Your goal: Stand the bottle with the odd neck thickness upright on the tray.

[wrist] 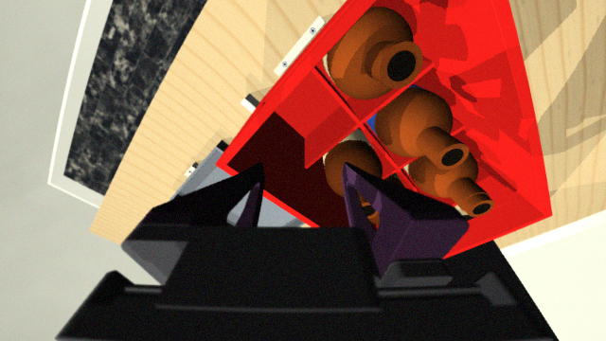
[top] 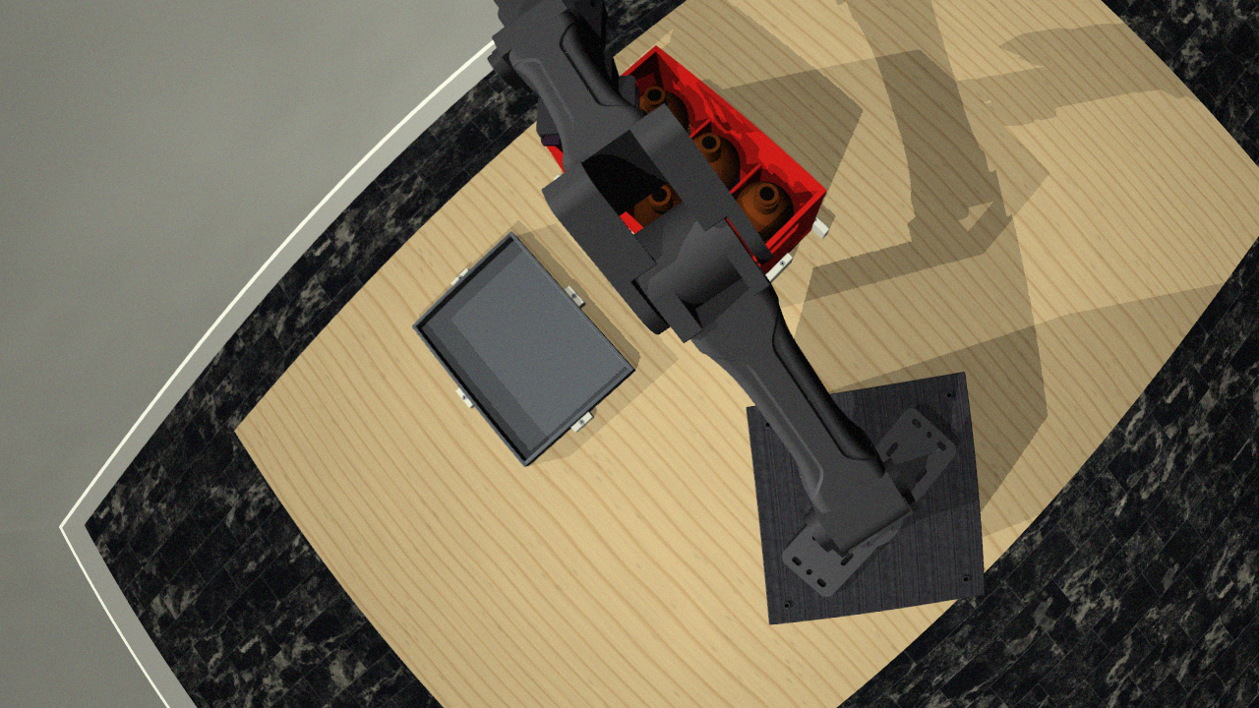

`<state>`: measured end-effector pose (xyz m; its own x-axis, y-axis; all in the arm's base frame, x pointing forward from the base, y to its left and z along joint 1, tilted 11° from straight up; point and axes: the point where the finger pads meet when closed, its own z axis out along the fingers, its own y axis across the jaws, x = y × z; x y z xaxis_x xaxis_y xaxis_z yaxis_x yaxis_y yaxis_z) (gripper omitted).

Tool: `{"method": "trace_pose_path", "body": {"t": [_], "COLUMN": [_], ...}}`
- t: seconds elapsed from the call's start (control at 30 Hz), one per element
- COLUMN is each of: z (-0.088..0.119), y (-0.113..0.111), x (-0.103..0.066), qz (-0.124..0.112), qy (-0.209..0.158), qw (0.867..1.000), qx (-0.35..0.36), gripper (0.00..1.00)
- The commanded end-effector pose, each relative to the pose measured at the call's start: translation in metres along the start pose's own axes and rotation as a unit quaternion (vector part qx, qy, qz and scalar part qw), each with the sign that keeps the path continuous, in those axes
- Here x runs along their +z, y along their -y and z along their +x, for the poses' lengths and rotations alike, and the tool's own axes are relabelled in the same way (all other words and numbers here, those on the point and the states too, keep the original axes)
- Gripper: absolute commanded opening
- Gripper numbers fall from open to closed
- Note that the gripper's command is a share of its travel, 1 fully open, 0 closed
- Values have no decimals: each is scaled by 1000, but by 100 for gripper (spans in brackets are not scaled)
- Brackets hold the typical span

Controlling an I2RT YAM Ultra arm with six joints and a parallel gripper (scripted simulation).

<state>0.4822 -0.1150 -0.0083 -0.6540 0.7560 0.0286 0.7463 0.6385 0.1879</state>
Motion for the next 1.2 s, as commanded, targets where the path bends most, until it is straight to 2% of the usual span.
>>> {"method": "trace_pose_path", "body": {"t": [0.0,1.17], "z": [-3,-5], "y": [4,7], "x": [-3,-6], "qz": [2,1], "qy": [8,11], "qw": [1000,1000], "qx": [3,4], "gripper": [61,61]}}
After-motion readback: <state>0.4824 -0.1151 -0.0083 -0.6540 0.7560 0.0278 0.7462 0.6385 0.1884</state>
